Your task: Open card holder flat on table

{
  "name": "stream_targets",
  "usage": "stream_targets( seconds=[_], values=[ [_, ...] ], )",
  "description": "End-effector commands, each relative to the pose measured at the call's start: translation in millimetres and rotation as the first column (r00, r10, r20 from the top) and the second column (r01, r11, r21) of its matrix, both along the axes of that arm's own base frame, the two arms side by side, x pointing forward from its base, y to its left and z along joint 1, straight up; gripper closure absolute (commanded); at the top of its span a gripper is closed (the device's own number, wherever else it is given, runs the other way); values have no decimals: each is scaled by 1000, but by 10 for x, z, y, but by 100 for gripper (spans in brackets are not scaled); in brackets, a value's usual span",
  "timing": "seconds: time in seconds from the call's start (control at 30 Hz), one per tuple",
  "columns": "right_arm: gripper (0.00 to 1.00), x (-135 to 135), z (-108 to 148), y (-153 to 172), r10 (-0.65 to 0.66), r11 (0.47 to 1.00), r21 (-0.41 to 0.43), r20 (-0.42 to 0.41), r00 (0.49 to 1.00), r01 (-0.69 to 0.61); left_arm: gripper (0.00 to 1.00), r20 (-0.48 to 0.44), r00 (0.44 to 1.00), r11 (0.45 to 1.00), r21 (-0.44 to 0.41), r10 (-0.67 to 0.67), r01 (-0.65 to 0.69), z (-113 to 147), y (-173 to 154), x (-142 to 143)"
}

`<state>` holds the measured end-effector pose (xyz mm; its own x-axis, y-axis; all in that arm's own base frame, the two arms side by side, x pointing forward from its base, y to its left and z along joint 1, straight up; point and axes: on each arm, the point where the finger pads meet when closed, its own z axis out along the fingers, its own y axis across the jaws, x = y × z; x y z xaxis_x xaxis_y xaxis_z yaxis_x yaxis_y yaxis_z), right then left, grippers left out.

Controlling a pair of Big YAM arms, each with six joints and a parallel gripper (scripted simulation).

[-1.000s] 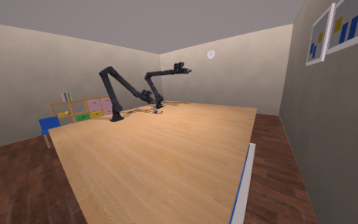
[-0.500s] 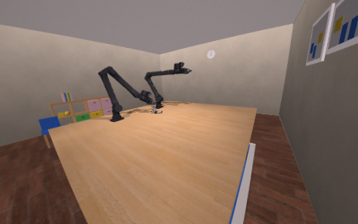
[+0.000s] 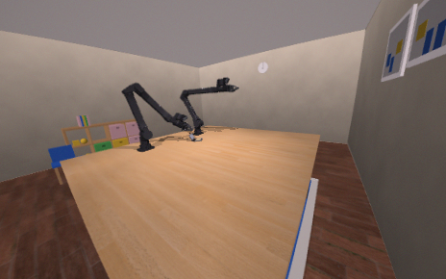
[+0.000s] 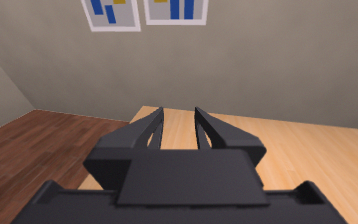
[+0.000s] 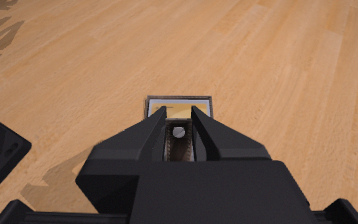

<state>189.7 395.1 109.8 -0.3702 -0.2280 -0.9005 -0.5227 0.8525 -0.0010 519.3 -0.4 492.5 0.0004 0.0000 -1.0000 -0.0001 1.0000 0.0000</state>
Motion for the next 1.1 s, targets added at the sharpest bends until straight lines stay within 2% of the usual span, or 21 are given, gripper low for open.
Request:
stream_targets(
  seconds=[0.0,0.5,0.77,0.87,0.9,0.93,1.07],
  values=[
    [79,-72,52,-15,2,1000,24,-8,1000,-2,64,-4,1000,1000,9,-7,7,-37,-44,-17],
    [79,-162,29,-30,2,998,57,-3,1000,-2,64,-4,1000,1000,9,-7,7,-37,-44,-17],
    [79,-217,-146,-76,1,1000,24,-7,1000,-1,64,-4,1000,1000,9,-7,7,-37,-44,-17],
    [79,-215,-144,-76,2,1000,21,-5,1000,-2,64,-4,1000,1000,9,-7,7,-37,-44,-17],
    [79,-218,-76,-21,0,999,44,-5,1000,0,64,-4,1000,1000,9,-7,7,-37,-44,-17],
    [79,-237,-177,-101,1,1000,21,-7,1000,-1,64,-4,1000,1000,9,-7,7,-37,-44,-17],
    [79,-265,-197,-106,2,1000,22,-7,1000,-1,64,-4,1000,1000,9,-7,7,-37,-44,-17]
  ],
)
